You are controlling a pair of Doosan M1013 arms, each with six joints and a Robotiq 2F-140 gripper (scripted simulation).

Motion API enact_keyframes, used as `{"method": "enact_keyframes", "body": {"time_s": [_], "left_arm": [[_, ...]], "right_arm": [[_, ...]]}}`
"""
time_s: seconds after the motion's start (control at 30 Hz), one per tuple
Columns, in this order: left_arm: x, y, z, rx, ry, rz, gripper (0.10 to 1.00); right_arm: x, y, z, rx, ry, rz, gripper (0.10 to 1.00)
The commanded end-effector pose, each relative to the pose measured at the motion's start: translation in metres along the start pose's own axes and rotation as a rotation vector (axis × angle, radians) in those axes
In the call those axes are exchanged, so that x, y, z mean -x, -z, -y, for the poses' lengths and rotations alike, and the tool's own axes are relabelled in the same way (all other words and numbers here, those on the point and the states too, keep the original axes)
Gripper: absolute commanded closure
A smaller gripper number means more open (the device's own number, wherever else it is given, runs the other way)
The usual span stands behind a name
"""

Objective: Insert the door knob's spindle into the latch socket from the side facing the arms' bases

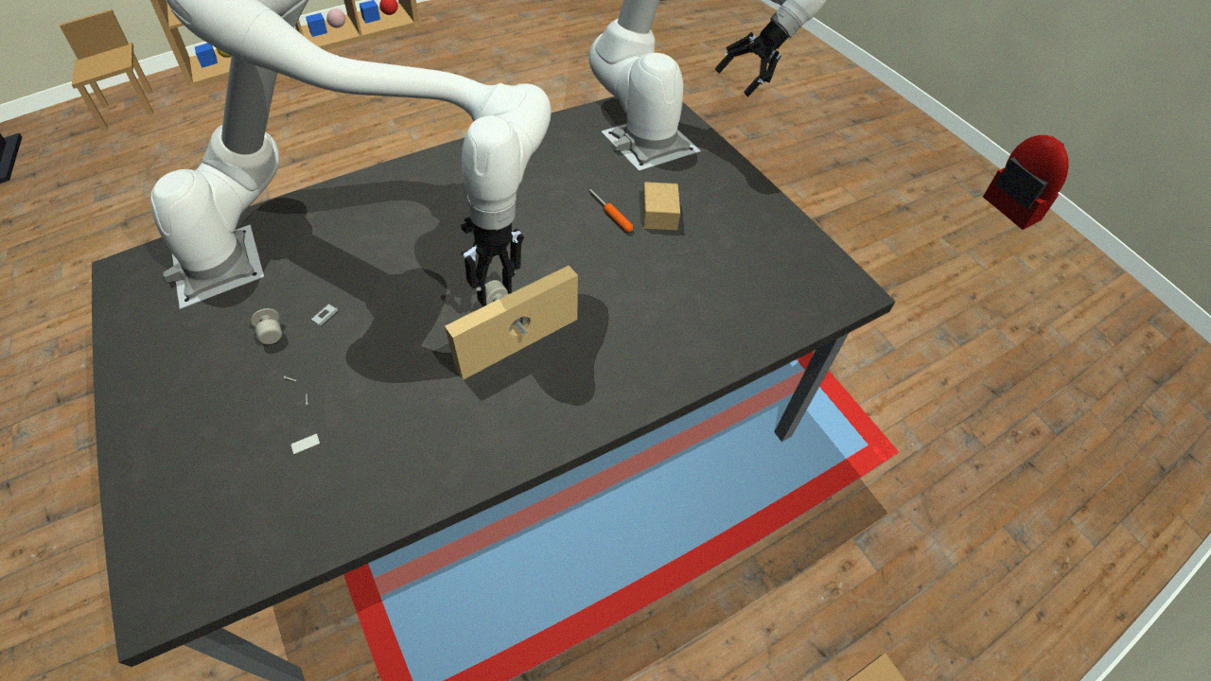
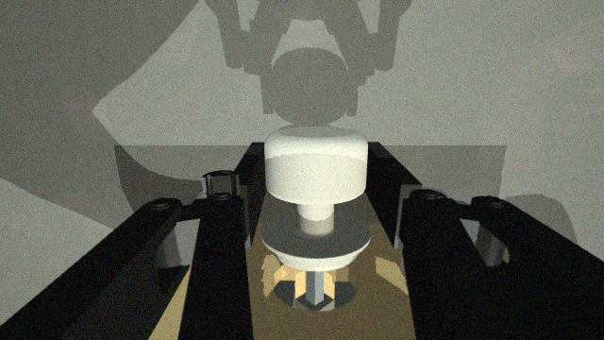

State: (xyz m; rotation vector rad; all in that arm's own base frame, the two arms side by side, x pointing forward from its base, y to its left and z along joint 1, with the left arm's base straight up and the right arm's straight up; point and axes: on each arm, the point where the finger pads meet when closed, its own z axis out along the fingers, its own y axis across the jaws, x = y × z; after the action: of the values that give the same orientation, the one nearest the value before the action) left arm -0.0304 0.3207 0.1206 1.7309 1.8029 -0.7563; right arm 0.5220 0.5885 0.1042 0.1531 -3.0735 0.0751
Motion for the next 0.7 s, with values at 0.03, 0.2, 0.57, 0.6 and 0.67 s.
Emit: {"method": "enact_keyframes", "body": {"time_s": [0.03,0.2,0.57,0.6,0.67], "left_arm": [[0.0,0.0005,0.0001,0.0,0.0,-0.001,0.098],[0.0,0.0005,0.0001,0.0,0.0,-0.001,0.098],[0.0,0.0005,0.0001,0.0,0.0,-0.001,0.098],[0.0,0.0005,0.0001,0.0,0.0,-0.001,0.098],[0.0,0.0005,0.0001,0.0,0.0,-0.001,0.098]], "right_arm": [[0.0002,0.001,-0.0003,0.001,0.0,0.001,0.68],[0.0002,0.001,-0.0003,0.001,0.0,0.001,0.68],[0.0036,0.0013,-0.0003,0.001,0.0,0.001,0.68],[0.0041,0.0013,-0.0003,0.001,0.0,0.001,0.68],[0.0049,0.0013,-0.0003,0.001,0.0,0.001,0.68]]}}
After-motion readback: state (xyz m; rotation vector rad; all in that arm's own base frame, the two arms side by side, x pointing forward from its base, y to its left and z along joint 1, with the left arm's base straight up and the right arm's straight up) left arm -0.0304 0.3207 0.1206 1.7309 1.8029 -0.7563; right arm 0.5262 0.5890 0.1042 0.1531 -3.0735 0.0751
